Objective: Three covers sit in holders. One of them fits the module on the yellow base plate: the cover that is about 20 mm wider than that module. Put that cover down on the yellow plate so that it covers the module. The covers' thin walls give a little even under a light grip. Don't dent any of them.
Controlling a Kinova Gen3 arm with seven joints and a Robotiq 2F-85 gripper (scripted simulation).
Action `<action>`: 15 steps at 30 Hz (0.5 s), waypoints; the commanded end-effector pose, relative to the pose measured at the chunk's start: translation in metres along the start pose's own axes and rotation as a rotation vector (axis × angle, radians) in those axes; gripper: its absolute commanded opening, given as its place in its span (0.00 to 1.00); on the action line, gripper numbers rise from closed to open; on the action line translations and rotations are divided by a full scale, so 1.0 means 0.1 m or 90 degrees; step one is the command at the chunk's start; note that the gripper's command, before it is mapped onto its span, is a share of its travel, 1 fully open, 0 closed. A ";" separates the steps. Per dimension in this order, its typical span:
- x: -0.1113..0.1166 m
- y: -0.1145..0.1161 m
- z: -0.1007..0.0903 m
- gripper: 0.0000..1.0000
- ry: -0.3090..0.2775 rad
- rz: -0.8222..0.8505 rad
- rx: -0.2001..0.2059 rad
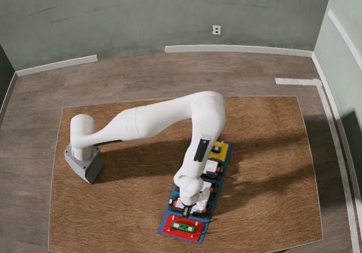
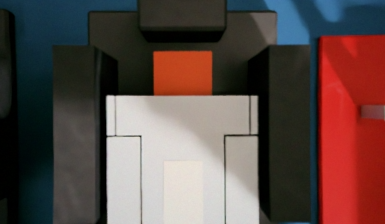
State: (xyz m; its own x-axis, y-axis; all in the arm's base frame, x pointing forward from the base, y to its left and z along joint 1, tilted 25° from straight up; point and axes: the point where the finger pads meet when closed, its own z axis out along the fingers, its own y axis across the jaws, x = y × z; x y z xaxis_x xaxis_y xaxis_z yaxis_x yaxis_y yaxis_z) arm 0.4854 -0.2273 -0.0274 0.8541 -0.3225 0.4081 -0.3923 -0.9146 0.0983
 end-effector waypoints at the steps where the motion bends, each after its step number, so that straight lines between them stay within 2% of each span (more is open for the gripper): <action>1: 0.01 0.00 -0.01 1.00 0.001 0.000 0.000; 11: 0.01 0.00 -0.61 1.00 0.001 0.000 0.000; 15: 0.01 0.00 -0.61 1.00 0.001 0.000 0.000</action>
State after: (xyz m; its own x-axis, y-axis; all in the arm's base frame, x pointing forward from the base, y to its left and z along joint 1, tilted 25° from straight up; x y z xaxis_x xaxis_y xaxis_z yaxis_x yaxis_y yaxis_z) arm 0.4674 -0.2136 0.0216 0.8530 -0.3186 0.4133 -0.3901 -0.9154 0.0994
